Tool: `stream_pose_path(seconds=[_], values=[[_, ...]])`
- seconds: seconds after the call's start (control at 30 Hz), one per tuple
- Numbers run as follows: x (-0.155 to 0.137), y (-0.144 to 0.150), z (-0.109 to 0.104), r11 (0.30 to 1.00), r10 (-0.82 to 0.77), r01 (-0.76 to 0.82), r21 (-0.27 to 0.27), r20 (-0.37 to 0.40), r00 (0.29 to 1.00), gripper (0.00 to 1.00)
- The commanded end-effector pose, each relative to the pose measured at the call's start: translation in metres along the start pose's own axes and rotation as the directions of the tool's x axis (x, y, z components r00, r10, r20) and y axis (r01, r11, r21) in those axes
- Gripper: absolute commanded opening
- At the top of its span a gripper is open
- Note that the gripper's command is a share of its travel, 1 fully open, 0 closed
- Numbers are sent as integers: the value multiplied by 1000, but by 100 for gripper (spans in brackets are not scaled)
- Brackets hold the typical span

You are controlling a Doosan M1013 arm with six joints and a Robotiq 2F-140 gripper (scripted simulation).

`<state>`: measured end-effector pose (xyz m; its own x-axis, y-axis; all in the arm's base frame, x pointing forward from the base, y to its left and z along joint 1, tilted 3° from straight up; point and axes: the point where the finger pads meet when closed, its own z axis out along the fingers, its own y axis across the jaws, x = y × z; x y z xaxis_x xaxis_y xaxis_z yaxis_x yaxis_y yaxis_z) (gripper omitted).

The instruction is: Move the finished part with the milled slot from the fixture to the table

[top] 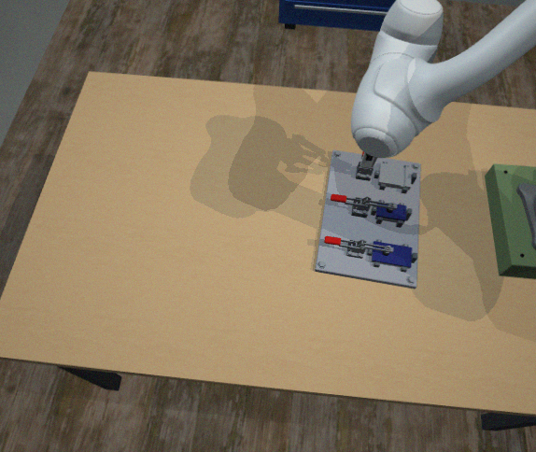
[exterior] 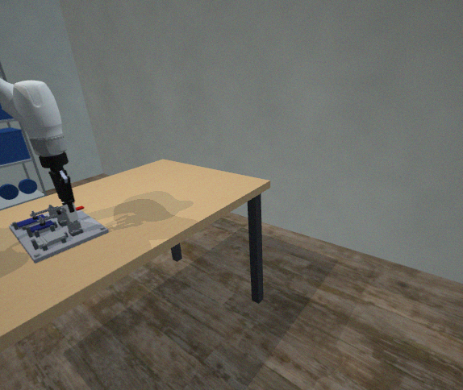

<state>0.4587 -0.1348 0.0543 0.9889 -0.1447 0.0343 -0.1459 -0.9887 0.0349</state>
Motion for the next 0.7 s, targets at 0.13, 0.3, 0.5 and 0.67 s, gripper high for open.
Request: stream_pose_path(seconds=[0.13,0.3,0.5,0.67], values=[[-3,-2,1,1000,-1,1,6,3,1000,11],[-3,-2,1,1000,-1,1,6,3,1000,11],[-3,-2,1,1000,-1,1,6,3,1000,28],[-3,-2,1,1000,-2,2,6,2,1000,28]])
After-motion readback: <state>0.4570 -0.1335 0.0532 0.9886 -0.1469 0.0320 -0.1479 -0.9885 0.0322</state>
